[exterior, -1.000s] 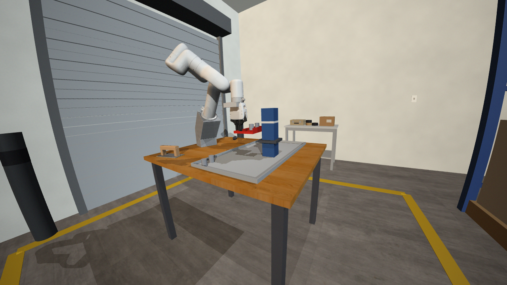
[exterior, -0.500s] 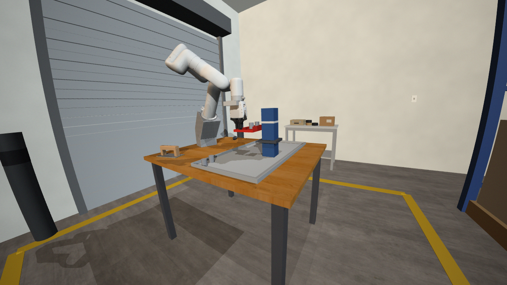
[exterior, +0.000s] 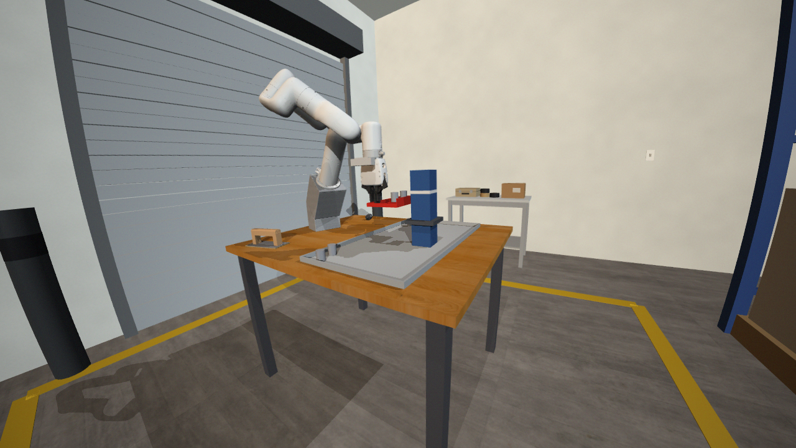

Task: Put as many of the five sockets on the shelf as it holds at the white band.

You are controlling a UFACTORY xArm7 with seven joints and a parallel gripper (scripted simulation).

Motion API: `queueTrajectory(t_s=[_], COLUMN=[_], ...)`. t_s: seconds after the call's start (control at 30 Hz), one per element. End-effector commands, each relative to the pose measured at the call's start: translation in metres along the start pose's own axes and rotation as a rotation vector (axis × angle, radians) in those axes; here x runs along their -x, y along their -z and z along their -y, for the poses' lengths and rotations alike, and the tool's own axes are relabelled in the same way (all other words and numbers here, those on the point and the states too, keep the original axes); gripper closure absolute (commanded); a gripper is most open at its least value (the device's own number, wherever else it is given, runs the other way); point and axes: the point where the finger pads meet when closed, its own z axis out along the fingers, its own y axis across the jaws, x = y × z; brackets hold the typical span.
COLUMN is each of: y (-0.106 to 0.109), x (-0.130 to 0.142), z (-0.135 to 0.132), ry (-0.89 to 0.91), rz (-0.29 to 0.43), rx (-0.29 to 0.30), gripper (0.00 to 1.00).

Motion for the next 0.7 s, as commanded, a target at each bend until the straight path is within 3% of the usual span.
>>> queueTrajectory(t_s=[0.0,0.67], y=[0.0009,0.0095], x=[-0.0001,-0.0001], z=[0.0012,0.0012], ry=[0.001,0.001], rz=[0.000,0.000], rx=[-0.003,-0.003], gripper=[1.00,1.00])
